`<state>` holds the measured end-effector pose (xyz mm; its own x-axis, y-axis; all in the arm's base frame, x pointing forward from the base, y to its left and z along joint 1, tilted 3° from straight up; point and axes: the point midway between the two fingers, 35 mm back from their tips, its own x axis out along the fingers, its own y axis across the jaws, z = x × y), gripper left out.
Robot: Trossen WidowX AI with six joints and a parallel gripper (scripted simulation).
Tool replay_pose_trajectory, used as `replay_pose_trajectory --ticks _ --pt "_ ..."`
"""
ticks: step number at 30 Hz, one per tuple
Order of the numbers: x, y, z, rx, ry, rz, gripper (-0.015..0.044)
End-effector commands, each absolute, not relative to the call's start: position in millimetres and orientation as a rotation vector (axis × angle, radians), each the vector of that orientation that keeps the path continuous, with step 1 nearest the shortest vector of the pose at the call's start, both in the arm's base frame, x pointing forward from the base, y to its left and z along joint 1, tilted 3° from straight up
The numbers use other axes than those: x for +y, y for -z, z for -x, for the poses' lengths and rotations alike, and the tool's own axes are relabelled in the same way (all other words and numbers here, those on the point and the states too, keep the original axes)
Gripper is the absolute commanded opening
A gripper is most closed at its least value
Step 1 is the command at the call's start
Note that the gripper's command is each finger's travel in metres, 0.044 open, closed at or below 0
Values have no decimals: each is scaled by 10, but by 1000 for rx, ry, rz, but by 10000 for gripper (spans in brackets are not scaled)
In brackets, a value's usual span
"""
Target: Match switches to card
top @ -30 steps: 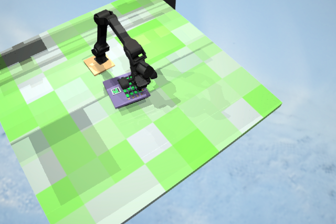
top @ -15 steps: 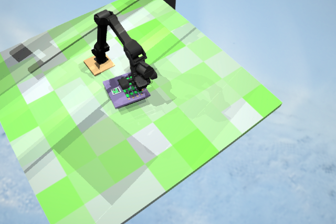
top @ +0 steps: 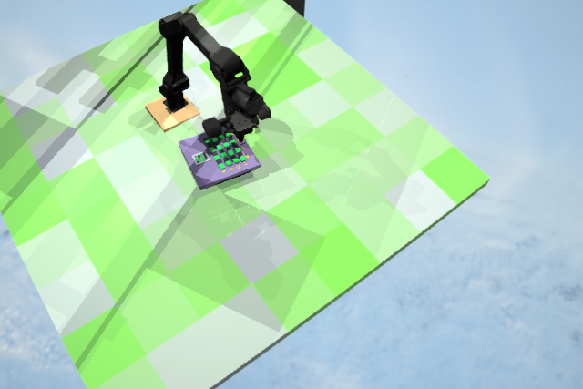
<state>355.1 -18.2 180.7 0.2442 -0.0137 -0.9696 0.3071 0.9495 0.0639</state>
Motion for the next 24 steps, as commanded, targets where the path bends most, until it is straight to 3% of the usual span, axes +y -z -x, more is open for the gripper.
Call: replay_pose_trajectory --ticks 1,7,24 --pt "-191 -1812 -3465 1320 230 -261 0" --pt "-216 -1673 -2941 1325 231 -260 0" --pt "-221 -1220 -3019 1298 234 -256 0"
